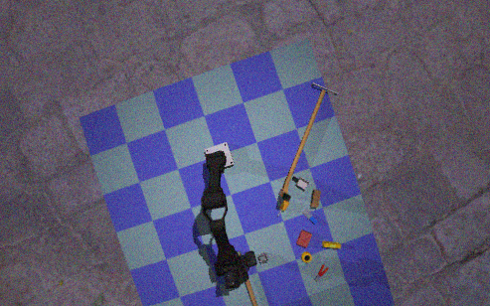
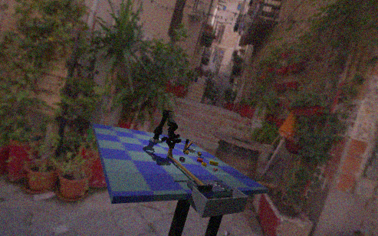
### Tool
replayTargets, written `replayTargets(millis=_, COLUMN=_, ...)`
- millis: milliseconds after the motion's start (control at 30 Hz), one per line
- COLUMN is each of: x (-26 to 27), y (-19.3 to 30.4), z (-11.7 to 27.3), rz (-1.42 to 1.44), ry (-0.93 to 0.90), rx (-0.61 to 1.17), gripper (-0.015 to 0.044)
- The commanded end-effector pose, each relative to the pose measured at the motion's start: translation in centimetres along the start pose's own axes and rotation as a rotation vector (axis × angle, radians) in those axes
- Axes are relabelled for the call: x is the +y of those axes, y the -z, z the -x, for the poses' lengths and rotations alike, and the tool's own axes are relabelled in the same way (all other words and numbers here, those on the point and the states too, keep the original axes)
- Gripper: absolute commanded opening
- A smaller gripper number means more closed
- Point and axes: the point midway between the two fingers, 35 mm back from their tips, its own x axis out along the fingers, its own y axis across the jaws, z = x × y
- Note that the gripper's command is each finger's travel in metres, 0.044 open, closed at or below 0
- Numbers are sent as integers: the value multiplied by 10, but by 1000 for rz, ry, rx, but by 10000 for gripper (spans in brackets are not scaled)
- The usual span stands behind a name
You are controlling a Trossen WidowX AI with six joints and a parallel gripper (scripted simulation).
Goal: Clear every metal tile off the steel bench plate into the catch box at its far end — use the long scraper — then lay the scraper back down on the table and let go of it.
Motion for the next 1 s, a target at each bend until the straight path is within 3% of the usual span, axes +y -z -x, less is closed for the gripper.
replayTargets(millis=0, x=-1, y=-3, z=10, rz=3, ry=0, rx=-20, gripper=0)
replayTargets(millis=967, x=-5, y=28, z=42, rz=2, ry=1, rx=-21, gripper=0)
